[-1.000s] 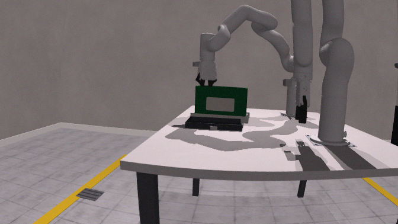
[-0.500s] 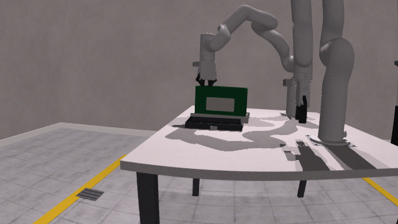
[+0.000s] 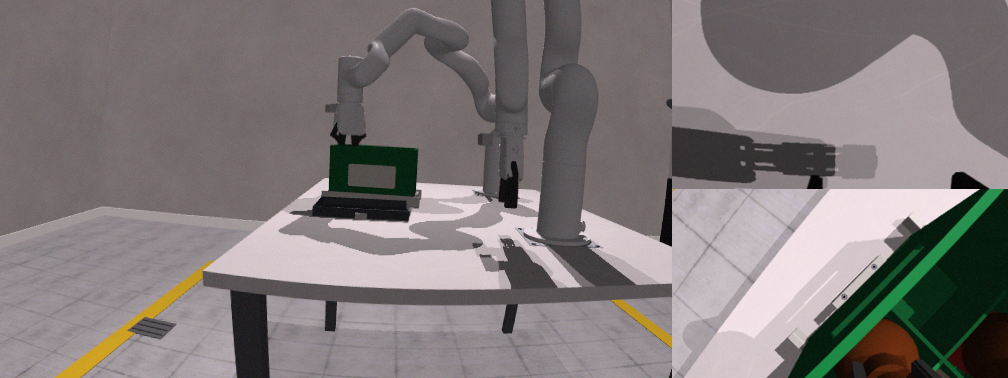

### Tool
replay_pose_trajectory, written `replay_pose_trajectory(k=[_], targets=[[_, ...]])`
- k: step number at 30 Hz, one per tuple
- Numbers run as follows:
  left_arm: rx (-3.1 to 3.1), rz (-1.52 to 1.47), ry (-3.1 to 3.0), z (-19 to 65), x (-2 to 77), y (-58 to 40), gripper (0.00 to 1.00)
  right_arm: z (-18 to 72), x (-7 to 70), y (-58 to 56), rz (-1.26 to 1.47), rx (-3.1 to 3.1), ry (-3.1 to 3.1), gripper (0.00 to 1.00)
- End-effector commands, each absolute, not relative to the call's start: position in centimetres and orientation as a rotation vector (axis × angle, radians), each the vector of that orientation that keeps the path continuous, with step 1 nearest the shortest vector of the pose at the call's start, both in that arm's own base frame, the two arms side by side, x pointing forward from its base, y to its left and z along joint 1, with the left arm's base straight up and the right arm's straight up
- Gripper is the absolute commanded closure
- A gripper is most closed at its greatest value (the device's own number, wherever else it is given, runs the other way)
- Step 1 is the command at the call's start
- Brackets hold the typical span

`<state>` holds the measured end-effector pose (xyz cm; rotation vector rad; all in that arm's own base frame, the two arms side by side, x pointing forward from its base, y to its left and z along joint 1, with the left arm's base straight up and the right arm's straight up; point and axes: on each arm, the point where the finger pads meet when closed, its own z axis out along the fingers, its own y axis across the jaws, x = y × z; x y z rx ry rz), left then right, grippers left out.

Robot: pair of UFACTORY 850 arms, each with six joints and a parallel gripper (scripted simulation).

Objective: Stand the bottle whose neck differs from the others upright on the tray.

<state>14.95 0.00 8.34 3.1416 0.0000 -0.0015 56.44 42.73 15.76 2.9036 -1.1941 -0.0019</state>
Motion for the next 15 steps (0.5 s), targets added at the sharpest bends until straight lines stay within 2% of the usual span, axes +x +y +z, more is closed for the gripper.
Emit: replay_pose_trajectory(k=[1,4,5,15], targets=[[3.142,0.000,0.000,8.35,15.00,0.00,0.00,15.89,56.50,42.78,0.000,2.905,-1.195,1.00],[3.142,0.000,0.000,8.35,15.00,0.00,0.00,15.89,56.50,42.78,0.000,2.905,-1.195,1.00],[3.142,0.000,0.000,8.35,15.00,0.00,0.00,15.89,56.50,42.78,0.000,2.905,-1.195,0.34],[3.142,0.000,0.000,8.35,15.00,0.00,0.00,15.89,56.50,42.78,0.000,2.905,-1.195,0.34]])
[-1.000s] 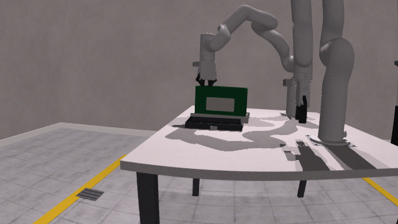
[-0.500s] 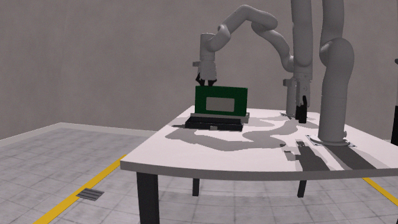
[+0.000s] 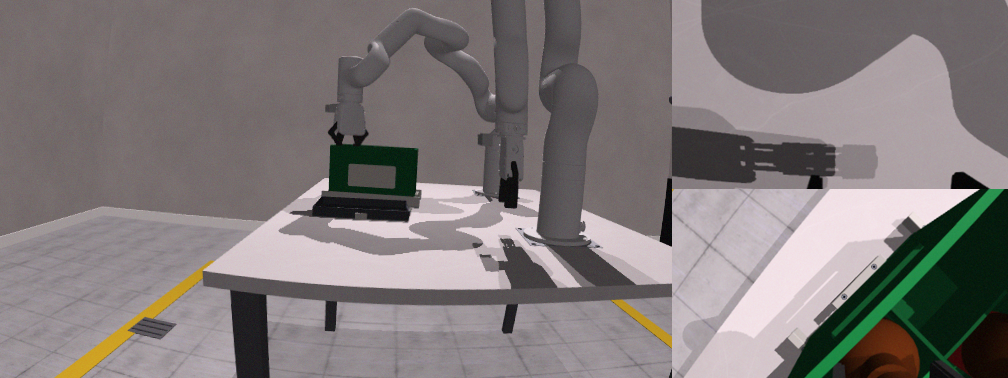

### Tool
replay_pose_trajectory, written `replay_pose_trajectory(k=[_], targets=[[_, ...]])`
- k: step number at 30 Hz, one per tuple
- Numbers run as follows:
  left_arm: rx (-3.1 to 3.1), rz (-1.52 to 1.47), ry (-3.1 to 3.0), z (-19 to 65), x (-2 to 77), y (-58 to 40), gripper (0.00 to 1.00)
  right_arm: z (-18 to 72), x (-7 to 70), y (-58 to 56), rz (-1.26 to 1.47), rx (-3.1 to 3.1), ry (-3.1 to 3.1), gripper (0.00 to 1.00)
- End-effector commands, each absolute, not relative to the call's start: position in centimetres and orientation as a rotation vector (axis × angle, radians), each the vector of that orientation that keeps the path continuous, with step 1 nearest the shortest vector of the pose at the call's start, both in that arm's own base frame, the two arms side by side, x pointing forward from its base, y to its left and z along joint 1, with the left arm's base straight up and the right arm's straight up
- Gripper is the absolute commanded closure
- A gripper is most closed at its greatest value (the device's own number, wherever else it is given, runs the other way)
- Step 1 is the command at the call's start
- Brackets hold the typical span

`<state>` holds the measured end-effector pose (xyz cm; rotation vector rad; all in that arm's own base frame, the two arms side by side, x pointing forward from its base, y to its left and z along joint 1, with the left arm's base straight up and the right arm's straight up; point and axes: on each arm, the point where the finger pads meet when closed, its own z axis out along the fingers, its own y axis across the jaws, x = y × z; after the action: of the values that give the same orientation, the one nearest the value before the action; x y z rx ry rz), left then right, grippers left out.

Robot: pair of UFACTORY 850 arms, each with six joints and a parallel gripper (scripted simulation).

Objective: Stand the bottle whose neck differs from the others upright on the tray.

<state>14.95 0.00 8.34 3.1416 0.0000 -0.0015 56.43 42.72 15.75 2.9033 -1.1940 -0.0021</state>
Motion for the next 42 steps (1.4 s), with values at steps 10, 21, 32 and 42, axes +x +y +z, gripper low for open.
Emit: replay_pose_trajectory(k=[10,21,32,42], targets=[[3.142,0.000,0.000,8.4,15.0,0.0,0.00,15.9,56.5,42.8,0.000,2.905,-1.195,0.34],[3.142,0.000,0.000,8.4,15.0,0.0,0.00,15.9,56.5,42.8,0.000,2.905,-1.195,0.34],[3.142,0.000,0.000,8.4,15.0,0.0,0.00,16.4,56.5,42.8,0.000,2.905,-1.195,0.34],[3.142,0.000,0.000,8.4,15.0,0.0,0.00,18.4,56.5,42.8,0.000,2.905,-1.195,0.34]])
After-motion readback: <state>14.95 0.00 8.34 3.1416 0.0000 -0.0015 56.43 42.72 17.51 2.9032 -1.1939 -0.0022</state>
